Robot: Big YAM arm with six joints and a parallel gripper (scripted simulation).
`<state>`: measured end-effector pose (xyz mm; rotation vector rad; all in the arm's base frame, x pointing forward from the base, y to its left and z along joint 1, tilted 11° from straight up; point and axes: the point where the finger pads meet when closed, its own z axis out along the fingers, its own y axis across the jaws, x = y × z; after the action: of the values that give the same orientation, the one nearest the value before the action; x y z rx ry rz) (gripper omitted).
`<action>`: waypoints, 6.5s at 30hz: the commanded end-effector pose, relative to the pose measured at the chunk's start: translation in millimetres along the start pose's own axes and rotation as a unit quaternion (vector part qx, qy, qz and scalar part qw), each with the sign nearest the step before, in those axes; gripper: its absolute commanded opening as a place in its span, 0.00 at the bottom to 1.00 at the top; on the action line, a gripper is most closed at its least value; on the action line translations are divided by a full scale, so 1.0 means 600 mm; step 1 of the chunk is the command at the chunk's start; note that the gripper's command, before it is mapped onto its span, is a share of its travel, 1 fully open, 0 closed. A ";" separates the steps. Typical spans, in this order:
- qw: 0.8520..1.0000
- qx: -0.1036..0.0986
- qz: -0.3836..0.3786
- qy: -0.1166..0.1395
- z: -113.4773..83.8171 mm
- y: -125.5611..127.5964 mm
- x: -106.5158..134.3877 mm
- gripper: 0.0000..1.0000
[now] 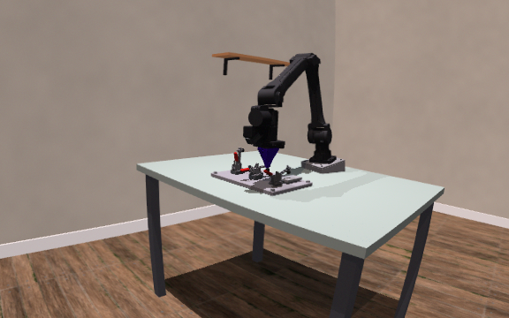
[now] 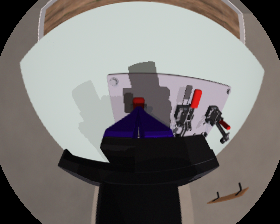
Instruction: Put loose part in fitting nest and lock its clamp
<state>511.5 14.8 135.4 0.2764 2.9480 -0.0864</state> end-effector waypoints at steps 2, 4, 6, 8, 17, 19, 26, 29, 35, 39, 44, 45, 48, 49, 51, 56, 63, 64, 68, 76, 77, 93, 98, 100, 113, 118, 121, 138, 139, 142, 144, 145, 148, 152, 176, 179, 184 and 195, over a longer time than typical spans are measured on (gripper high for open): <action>1.000 0.001 -0.004 0.001 0.012 0.014 0.000 0.00; 1.000 0.001 -0.004 0.001 0.012 0.014 0.000 0.00; 1.000 0.001 -0.004 0.001 0.012 0.014 0.000 0.00; 1.000 0.001 -0.004 0.001 0.012 0.014 0.000 0.00; 1.000 0.001 -0.004 0.001 0.016 0.014 0.001 0.00; 1.000 0.001 -0.004 0.001 0.018 0.014 0.002 0.00; 1.000 0.000 -0.004 -0.001 0.020 0.015 -0.001 0.00; 1.000 0.001 -0.004 -0.001 0.021 0.015 0.001 0.00; 1.000 0.001 -0.004 0.002 0.022 0.014 0.003 0.00; 1.000 0.001 -0.004 0.002 0.022 0.014 0.003 0.00; 1.000 0.001 -0.004 0.002 0.022 0.014 0.003 0.00; 1.000 0.001 -0.004 0.002 0.022 0.014 0.003 0.00; 1.000 0.001 -0.004 0.002 0.022 0.014 0.003 0.00; 1.000 0.001 -0.004 0.002 0.022 0.014 0.003 0.00; 1.000 0.001 -0.004 0.002 0.022 0.014 0.003 0.00; 1.000 0.001 -0.004 0.002 0.022 0.014 0.003 0.00; 1.000 0.001 -0.004 0.001 0.024 0.014 0.003 0.00; 1.000 0.001 -0.004 0.001 0.025 0.014 0.003 0.00; 1.000 0.001 -0.004 0.002 0.026 0.013 0.004 0.00; 1.000 0.000 -0.004 -0.002 0.021 0.014 -0.003 0.00; 1.000 0.000 -0.004 -0.002 0.021 0.014 -0.003 0.00; 1.000 0.000 -0.004 -0.002 0.022 0.014 -0.003 0.00; 1.000 0.001 -0.004 0.002 0.029 0.012 0.003 0.00; 1.000 0.001 -0.004 0.001 0.030 0.012 0.003 0.00; 1.000 0.002 -0.004 0.003 0.030 0.012 0.004 0.00; 1.000 0.002 -0.004 0.003 0.030 0.012 0.004 0.00; 1.000 0.002 -0.004 0.003 0.030 0.012 0.004 0.00; 1.000 0.001 -0.004 0.001 0.030 0.011 0.000 0.00; 1.000 0.001 -0.004 0.001 0.030 0.011 0.000 0.00; 1.000 0.001 -0.004 0.001 0.030 0.011 0.000 0.00; 1.000 0.001 -0.004 0.001 0.030 0.011 0.000 0.00; 1.000 0.001 -0.004 0.001 0.030 0.011 0.000 0.00; 1.000 0.001 -0.004 0.001 0.030 0.011 0.000 0.00; 1.000 0.001 -0.004 0.001 0.030 0.011 0.000 0.00; 1.000 0.002 -0.004 0.003 0.037 0.009 0.004 0.00; 1.000 0.002 -0.004 0.003 0.037 0.009 0.004 0.00; 1.000 0.002 -0.004 0.003 0.037 0.009 0.004 0.00; 1.000 0.001 -0.004 0.002 0.037 0.009 0.003 0.00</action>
<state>513.2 14.9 123.8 0.2763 2.9442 -0.0855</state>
